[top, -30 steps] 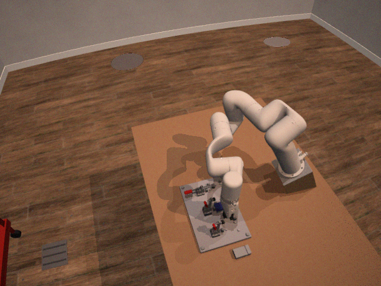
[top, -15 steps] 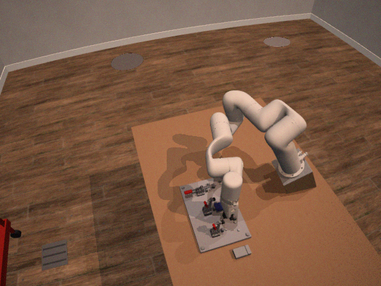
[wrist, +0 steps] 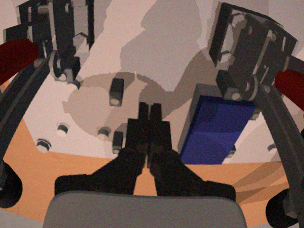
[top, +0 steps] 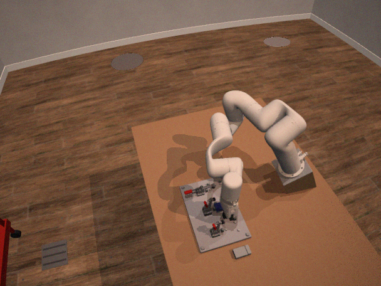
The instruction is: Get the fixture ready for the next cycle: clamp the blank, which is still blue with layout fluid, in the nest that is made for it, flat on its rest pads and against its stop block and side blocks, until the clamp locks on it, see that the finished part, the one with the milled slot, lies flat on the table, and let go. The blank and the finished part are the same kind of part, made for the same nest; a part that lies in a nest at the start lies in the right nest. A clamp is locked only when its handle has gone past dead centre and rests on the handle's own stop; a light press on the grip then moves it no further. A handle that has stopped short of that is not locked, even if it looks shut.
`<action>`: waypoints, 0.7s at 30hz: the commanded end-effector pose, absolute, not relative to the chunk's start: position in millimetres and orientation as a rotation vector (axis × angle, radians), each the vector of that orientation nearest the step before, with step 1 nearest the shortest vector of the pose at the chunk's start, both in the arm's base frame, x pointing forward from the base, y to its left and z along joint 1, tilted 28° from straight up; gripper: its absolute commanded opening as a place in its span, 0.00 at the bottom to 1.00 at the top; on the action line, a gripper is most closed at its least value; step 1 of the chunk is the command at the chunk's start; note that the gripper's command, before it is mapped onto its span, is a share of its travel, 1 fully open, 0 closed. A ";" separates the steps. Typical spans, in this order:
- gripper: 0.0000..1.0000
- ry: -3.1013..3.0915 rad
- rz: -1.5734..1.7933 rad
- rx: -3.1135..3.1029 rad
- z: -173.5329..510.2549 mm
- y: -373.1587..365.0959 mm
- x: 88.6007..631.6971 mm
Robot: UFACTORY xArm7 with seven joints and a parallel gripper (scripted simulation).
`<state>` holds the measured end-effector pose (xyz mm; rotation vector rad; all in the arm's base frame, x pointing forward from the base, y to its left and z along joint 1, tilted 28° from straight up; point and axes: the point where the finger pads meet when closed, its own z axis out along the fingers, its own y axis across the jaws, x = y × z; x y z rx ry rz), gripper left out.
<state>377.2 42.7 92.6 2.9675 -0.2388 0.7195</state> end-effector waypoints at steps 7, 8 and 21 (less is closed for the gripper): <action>0.00 -0.237 0.723 2.967 93.6 39.1 376.6; 0.00 -0.237 0.723 2.967 93.6 39.1 376.6; 0.00 -0.237 0.723 2.967 93.7 36.3 376.1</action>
